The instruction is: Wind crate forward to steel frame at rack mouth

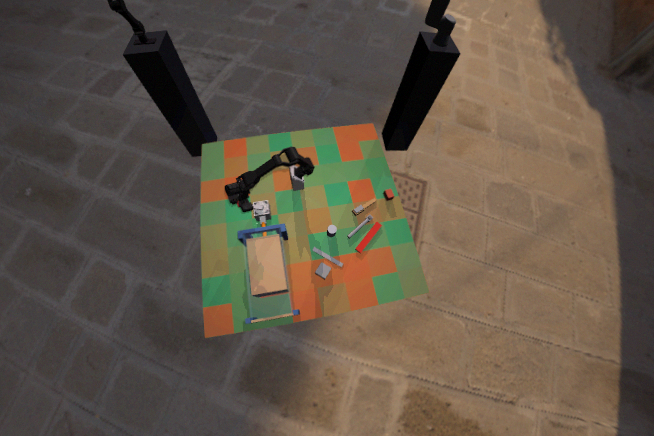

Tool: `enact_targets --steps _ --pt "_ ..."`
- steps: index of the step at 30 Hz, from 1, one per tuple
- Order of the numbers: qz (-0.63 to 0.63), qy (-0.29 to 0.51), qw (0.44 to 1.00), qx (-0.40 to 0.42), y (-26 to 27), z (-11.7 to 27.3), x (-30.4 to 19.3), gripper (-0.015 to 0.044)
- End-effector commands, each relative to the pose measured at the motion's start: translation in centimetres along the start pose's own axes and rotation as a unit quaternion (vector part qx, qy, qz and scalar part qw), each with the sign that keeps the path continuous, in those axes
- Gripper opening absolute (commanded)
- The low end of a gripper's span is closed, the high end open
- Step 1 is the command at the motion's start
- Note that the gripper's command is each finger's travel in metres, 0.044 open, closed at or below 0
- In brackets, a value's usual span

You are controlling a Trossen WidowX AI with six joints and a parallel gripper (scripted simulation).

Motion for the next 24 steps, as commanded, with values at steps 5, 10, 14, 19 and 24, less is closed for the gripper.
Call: enact_targets --steps 5,10,14,19,24 --pt "0.014 -0.003 1.0 0.02 2.8 -0.3 0.8 0.0" --pt "0.014 -0.003 1.0 0.021 3.6 -0.4 1.0 0.0" --pt "0.014 -0.003 1.0 0.021 4.2 -0.4 1.1 0.0" --pt "0.014 -0.003 1.0 0.021 4.9 -0.4 1.2 0.0" --pt "0.014 -0.003 1.0 0.022 5.6 -0.4 1.2 0.0"
Point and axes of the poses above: the point midway between the two fingers, 35 mm back from their tips, its own z axis back along the fingers, its own y axis across the jaws, x = y × z, the point moved 3 cm from there along z, back along the fingers, and after that the axes turned 3 degrees about z, right-handed, at the moved point
